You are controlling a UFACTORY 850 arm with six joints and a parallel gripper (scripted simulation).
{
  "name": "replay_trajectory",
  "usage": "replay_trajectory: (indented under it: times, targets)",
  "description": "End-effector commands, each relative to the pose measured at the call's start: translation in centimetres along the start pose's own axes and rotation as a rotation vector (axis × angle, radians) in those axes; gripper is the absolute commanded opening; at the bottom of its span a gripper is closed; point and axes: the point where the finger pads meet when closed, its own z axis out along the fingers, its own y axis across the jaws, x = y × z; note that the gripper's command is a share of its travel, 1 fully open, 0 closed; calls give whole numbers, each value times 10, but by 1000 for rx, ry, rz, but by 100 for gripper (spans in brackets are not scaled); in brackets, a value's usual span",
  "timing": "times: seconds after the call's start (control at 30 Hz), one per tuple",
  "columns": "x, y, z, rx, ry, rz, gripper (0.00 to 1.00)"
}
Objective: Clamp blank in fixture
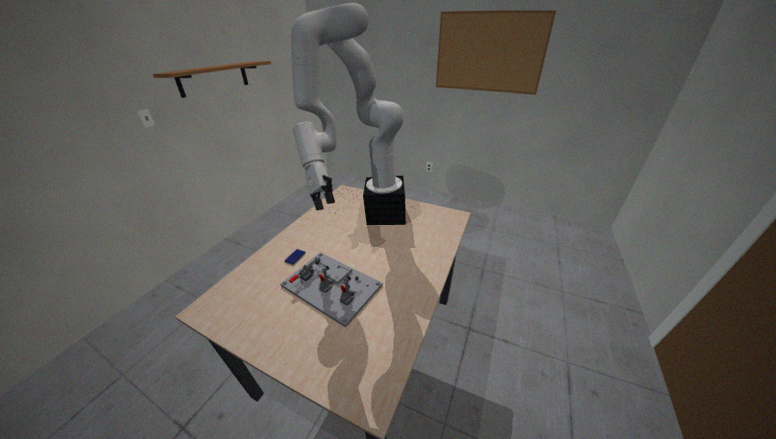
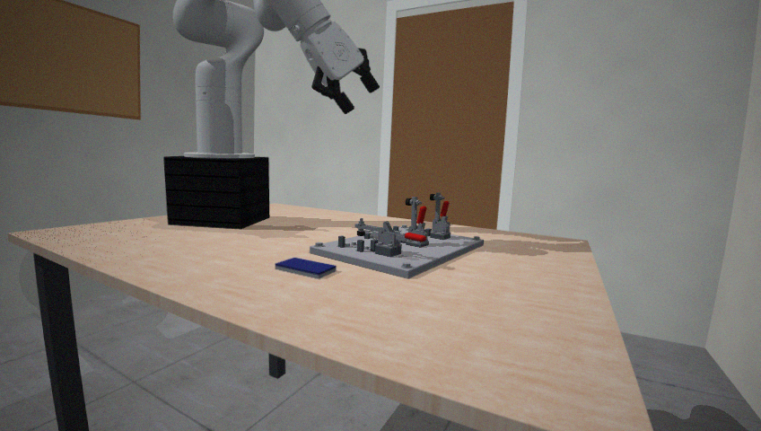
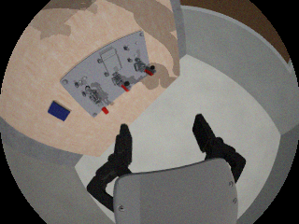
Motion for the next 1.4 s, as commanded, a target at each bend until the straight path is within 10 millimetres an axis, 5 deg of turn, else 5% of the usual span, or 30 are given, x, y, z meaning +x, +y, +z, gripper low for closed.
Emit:
replay_trajectory:
  times: [0.0, 0.67, 1.37]
  targets:
    - [-1, 0, 0, 0, -1, -1, 100]
    - [1, 1, 1, 0, 8, -21, 100]
    - [31, 4, 22, 4, 213, -500, 100]
